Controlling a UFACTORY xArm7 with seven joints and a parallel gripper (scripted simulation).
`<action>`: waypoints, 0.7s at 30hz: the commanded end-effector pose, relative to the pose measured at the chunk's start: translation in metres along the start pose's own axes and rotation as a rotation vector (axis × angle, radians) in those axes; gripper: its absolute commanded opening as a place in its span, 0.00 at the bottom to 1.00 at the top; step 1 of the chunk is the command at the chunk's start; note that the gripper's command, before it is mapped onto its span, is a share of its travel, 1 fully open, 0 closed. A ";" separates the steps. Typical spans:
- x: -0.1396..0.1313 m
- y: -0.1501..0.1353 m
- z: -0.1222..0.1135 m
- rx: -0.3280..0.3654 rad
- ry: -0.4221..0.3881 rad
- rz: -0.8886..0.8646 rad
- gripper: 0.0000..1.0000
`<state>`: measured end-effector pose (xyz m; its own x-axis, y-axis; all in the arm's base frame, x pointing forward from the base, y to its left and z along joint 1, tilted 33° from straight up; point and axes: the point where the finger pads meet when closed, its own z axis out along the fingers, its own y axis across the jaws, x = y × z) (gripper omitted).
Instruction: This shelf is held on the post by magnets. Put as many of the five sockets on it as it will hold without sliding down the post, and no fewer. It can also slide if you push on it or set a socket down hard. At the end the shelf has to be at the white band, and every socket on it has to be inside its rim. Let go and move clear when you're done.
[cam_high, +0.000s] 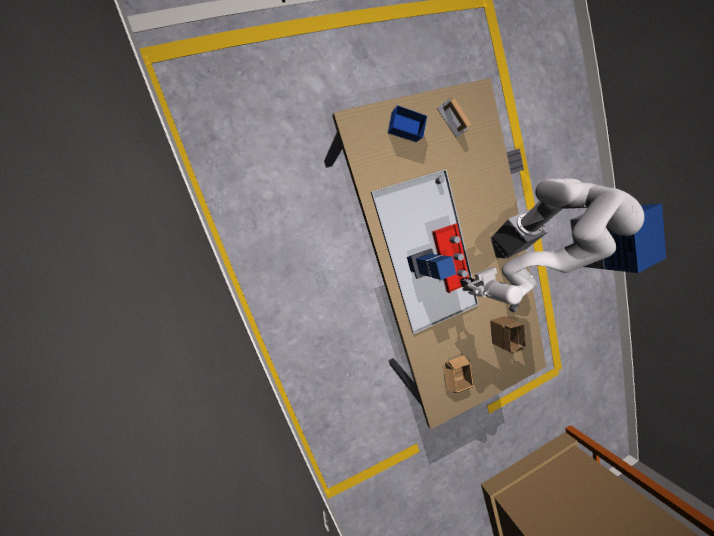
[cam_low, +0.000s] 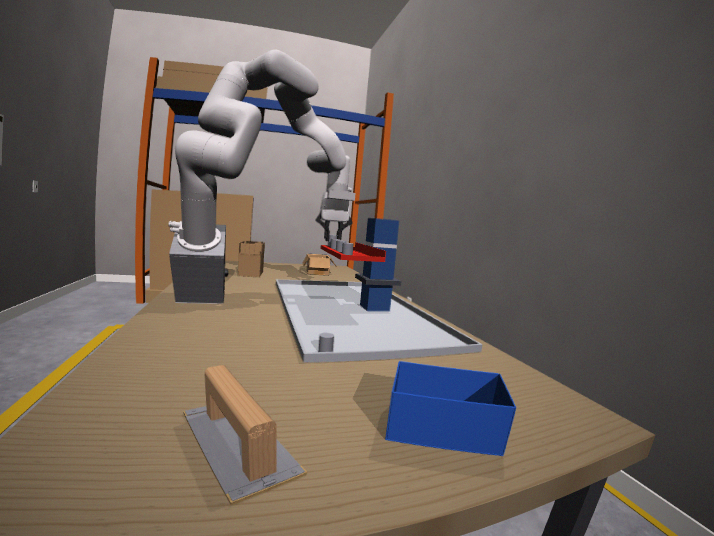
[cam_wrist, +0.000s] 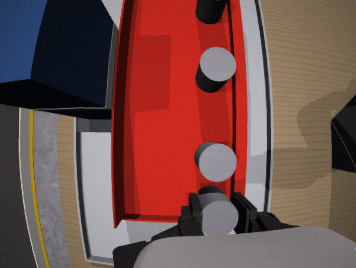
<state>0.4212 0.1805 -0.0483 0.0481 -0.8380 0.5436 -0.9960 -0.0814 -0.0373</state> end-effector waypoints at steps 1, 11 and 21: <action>-0.001 -0.001 0.000 0.004 -0.003 0.000 0.00; -0.001 -0.001 0.001 0.004 -0.003 0.000 0.00; -0.001 -0.001 0.003 0.004 -0.003 0.000 0.00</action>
<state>0.4214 0.1786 -0.0513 0.0481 -0.8381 0.5435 -0.9960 -0.0815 -0.0374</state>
